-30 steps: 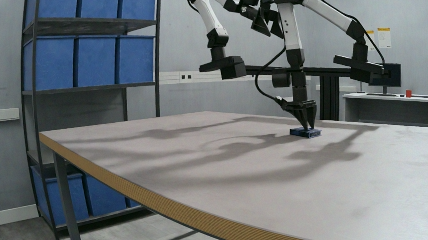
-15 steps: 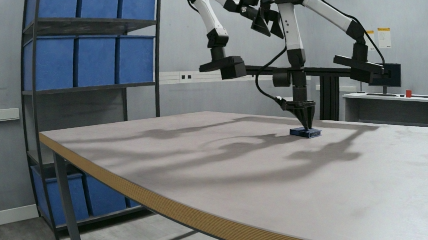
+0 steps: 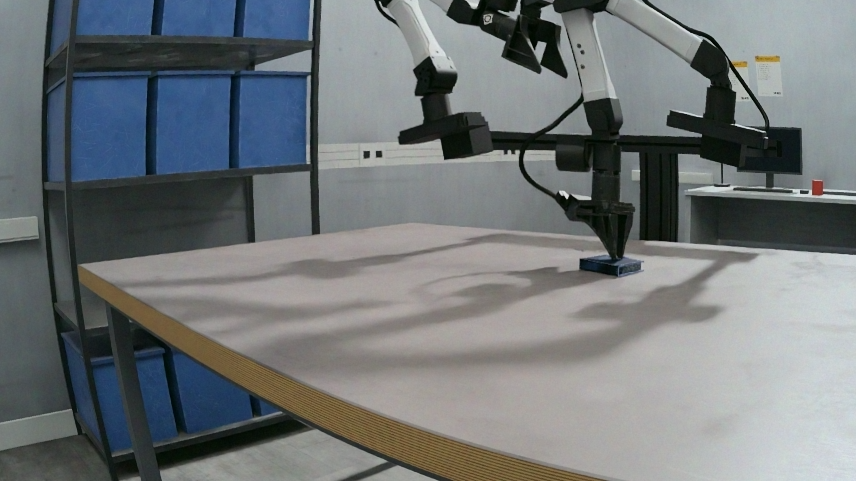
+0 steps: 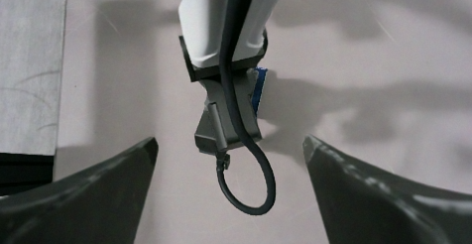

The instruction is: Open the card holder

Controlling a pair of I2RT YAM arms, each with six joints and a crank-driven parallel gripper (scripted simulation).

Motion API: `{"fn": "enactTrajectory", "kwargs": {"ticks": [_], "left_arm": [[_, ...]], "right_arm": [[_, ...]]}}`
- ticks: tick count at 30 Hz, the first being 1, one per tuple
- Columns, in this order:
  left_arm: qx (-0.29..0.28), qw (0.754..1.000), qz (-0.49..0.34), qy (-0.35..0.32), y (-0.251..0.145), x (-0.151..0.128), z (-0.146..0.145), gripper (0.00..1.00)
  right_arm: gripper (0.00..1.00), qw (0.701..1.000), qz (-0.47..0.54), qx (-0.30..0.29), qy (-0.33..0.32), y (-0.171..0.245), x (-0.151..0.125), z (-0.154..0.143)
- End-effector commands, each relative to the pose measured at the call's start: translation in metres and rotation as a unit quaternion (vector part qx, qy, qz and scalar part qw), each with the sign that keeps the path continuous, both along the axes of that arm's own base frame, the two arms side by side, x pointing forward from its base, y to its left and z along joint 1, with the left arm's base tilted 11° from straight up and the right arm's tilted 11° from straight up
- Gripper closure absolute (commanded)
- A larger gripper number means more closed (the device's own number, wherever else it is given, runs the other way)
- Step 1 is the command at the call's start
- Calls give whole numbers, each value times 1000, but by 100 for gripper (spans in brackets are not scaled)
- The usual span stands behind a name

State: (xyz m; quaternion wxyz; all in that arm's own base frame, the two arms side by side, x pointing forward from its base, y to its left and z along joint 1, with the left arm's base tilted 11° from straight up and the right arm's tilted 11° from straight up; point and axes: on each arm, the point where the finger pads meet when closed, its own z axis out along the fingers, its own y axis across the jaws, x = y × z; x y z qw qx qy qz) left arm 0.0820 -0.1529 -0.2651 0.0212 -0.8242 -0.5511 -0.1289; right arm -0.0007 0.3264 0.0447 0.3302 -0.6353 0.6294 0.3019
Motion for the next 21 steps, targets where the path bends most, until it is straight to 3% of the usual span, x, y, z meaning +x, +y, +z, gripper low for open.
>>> {"fn": "enactTrajectory", "kwargs": {"ticks": [1, 21], "left_arm": [[-32, 999, 8, -5, -2, -6, -17, 88], [-63, 995, -5, -77, -3, -6, -17, 88]], "right_arm": [[0, 1000, 1, 10, 0, 3, -1, 6], [0, 1000, 1, 10, 0, 3, -1, 6]]}}
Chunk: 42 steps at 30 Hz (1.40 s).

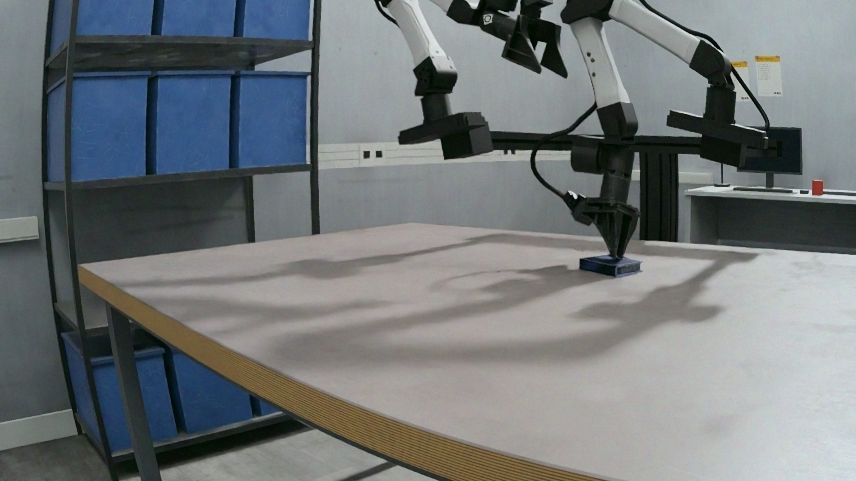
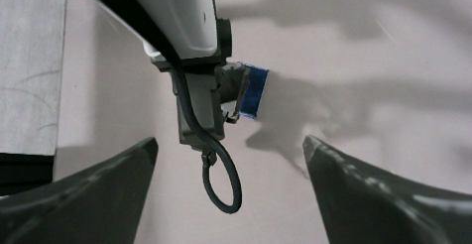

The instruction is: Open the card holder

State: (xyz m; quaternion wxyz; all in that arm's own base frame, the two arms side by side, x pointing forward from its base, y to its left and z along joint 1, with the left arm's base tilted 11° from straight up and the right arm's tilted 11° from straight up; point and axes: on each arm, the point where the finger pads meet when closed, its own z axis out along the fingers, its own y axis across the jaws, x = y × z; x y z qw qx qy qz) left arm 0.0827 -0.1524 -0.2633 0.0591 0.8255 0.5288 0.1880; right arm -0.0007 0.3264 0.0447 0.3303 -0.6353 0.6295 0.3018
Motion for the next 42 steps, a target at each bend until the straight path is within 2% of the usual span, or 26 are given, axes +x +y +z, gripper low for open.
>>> {"fn": "enactTrajectory", "kwargs": {"ticks": [1, 8, 25, 27, 28, 38, 40, 41, 42], "left_arm": [[-36, 999, 20, 11, -3, -7, -18, 88], [-50, 998, 15, -20, -3, -8, -18, 88], [-50, 998, 17, -21, -3, -7, -18, 88], [-48, 999, 16, -16, -2, -6, -19, 64], [-48, 999, 16, -16, -2, -5, -19, 61], [-53, 998, 13, -9, -8, -17, 15, 61], [-50, 999, 14, -9, -6, -20, 19, 37], [-50, 999, 14, -9, -6, -22, 23, 31], [-48, 999, 15, -9, -4, -24, 27, 31]], "right_arm": [[0, 1000, 1, 10, 0, 3, -1, 6], [0, 1000, 1, 10, 0, 3, -1, 6], [0, 1000, 1, 10, 0, 3, -1, 6], [0, 1000, 1, 10, 0, 3, -1, 6], [0, 1000, 1, 10, 0, 3, -1, 6], [0, 1000, 1, 10, 0, 3, -1, 6], [0, 1000, 1, 10, 0, 3, -1, 6], [0, 1000, 1, 10, 0, 3, -1, 6], [0, 1000, 1, 10, 0, 3, -1, 6]]}}
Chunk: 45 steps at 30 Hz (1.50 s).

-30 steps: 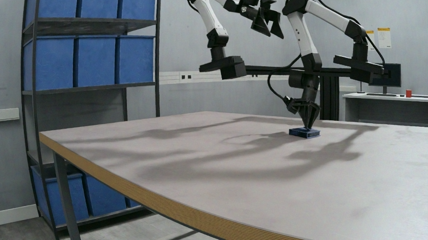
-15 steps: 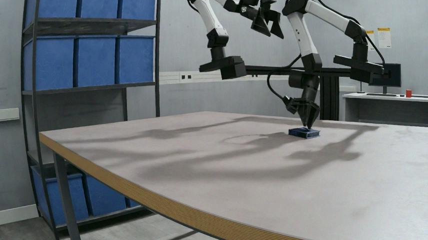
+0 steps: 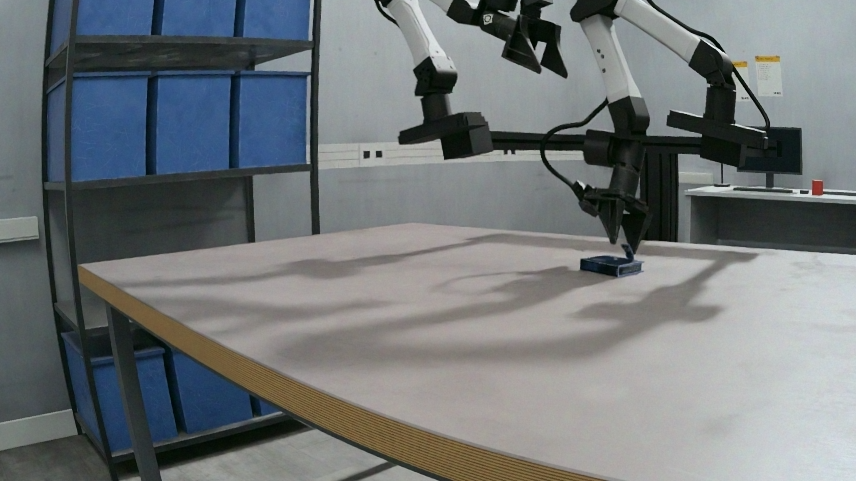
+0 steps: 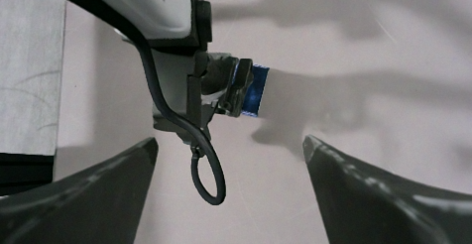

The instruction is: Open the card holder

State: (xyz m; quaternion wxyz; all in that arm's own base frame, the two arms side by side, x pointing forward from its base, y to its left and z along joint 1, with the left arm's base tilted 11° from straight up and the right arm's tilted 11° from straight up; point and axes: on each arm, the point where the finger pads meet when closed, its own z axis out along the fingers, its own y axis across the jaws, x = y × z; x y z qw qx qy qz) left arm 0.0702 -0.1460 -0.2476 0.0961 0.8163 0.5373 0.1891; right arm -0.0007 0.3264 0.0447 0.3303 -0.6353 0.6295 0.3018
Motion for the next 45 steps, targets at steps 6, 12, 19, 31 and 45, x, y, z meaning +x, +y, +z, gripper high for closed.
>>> {"fn": "enactTrajectory", "kwargs": {"ticks": [6, 12, 19, 31, 45], "left_arm": [[-61, 996, 61, -11, -15, -16, 23, 31], [-99, 988, 113, -27, -14, -18, 24, 31], [-225, 938, 257, -57, -18, -28, 25, 31], [-366, 837, 401, -69, -22, -36, 29, 31], [-478, 730, 486, -49, -18, -37, 38, 31]], "right_arm": [[0, 1000, 1, 10, 0, 3, -1, 6], [0, 1000, 1, 10, 0, 3, -1, 6], [0, 1000, 1, 10, 0, 3, -1, 6], [0, 1000, 1, 10, 0, 3, -1, 6], [0, 1000, 1, 10, 0, 3, -1, 6]]}}
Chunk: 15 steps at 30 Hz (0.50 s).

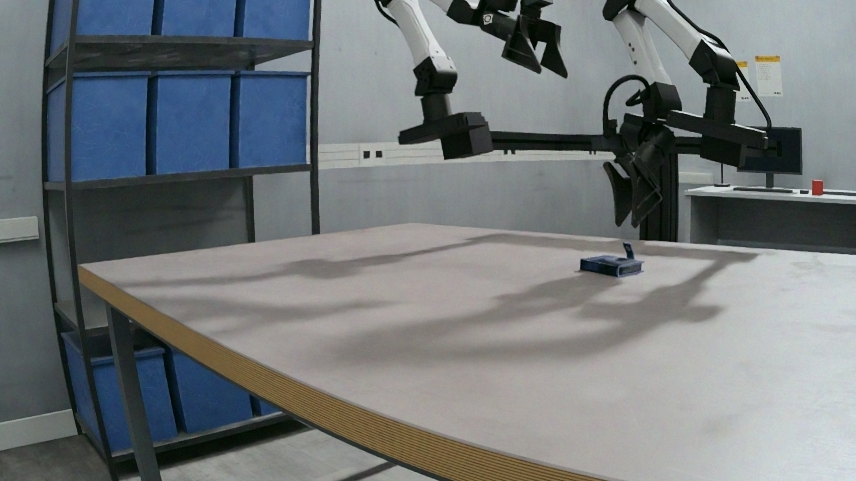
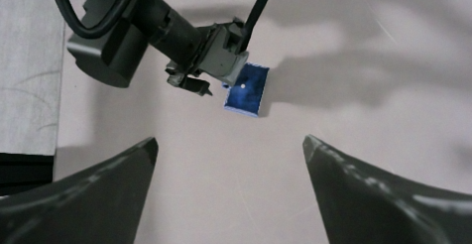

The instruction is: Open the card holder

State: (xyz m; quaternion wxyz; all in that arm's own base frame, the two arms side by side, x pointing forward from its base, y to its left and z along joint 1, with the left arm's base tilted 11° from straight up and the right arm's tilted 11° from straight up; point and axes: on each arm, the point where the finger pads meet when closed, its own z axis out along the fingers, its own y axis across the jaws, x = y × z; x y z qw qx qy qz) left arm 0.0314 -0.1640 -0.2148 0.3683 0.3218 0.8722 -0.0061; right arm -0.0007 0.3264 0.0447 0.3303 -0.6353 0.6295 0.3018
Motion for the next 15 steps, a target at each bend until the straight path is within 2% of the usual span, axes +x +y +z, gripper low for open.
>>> {"fn": "enactTrajectory", "kwargs": {"ticks": [1, 10, 12, 14, 15], "left_arm": [[-41, 999, 27, -19, 8, 5, 7, 31], [-51, 998, 29, -22, 18, 7, 14, 31], [-40, 998, 37, -17, 23, 7, 12, 56], [-40, 998, 37, -17, 23, 7, 12, 56], [-29, 999, 43, -14, 28, 8, 9, 61]], "right_arm": [[0, 1000, 1, 10, 0, 3, -1, 6], [0, 1000, 1, 10, 0, 3, -1, 6], [0, 1000, 1, 10, 0, 3, -1, 6], [0, 1000, 1, 10, 0, 3, -1, 6], [0, 1000, 1, 10, 0, 3, -1, 6]]}}
